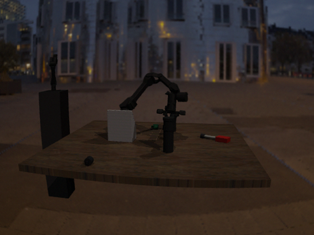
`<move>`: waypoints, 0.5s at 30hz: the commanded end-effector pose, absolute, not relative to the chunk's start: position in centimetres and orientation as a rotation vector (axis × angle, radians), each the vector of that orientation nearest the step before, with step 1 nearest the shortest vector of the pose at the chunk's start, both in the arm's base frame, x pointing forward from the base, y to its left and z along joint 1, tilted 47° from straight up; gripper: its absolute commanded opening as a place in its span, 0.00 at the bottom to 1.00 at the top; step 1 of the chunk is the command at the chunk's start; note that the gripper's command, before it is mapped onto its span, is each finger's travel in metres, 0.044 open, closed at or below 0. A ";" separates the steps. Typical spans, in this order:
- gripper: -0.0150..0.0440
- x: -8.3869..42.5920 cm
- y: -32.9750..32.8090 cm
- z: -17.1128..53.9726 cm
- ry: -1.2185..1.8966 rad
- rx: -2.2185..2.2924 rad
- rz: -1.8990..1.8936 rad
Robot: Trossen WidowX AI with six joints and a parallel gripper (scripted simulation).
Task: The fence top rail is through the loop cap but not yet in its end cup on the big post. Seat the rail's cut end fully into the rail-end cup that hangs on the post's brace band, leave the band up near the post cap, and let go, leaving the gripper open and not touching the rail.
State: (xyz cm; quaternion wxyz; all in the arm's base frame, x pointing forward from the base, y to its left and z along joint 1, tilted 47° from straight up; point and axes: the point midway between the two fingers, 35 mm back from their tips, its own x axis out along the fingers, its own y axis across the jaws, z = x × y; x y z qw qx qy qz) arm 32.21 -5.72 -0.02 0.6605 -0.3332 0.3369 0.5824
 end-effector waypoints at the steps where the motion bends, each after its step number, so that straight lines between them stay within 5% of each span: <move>1: 0.57 32.2 -5.7 0.0 0.763 -0.754 1.316; 11: 1.00 32.1 -5.8 3.4 0.763 -0.754 1.317; 15: 1.00 31.9 -5.7 5.5 0.763 -0.753 1.318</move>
